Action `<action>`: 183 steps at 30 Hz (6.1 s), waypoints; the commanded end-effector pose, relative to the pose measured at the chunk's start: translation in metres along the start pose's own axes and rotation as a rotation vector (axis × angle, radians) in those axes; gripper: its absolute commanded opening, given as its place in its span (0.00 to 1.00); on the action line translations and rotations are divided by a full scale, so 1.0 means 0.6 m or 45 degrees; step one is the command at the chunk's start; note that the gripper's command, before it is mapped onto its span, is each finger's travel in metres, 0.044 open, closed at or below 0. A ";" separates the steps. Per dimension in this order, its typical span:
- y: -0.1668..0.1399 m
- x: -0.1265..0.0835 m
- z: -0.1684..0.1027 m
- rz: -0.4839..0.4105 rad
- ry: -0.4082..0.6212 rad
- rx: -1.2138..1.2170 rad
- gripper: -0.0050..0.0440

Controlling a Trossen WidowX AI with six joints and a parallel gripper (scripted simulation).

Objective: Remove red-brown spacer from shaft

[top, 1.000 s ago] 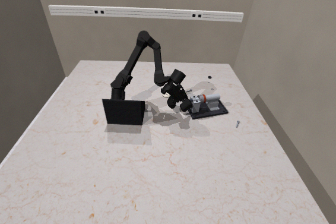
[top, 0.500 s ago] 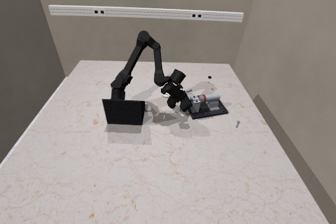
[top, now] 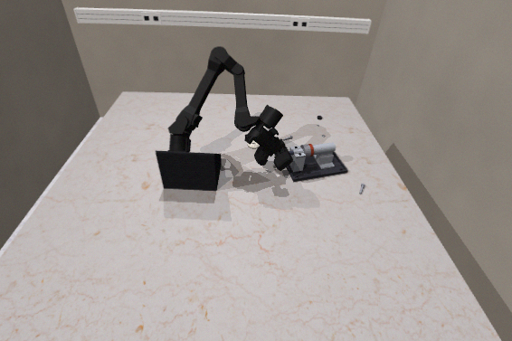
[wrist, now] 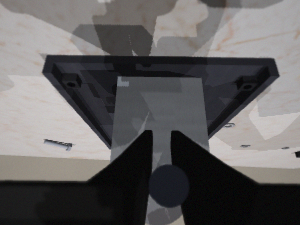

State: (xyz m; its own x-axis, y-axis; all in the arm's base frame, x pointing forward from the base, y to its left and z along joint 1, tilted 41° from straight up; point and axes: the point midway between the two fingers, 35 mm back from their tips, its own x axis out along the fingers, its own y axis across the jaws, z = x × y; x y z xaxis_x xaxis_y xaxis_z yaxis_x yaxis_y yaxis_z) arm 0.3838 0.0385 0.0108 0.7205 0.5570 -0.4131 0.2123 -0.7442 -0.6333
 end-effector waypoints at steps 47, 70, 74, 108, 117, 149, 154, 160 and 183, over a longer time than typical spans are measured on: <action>-0.003 -0.027 0.013 -0.010 0.023 -0.018 0.00; -0.003 -0.029 0.015 -0.011 0.023 -0.019 0.00; -0.004 -0.031 0.015 -0.013 0.025 -0.024 0.00; -0.005 -0.035 0.019 -0.016 0.025 -0.029 0.00; -0.005 -0.036 0.019 -0.017 0.026 -0.030 0.00; -0.005 -0.039 0.022 -0.018 0.026 -0.031 0.00; -0.005 -0.039 0.023 -0.018 0.026 -0.031 0.00; -0.005 -0.040 0.023 -0.018 0.026 -0.030 0.00; -0.005 -0.042 0.025 -0.018 0.026 -0.031 0.00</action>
State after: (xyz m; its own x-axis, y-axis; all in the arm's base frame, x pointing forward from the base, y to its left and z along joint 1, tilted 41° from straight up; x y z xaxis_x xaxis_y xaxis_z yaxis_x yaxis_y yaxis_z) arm 0.3541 0.0344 0.0052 0.7193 0.5629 -0.4073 0.2194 -0.7402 -0.6356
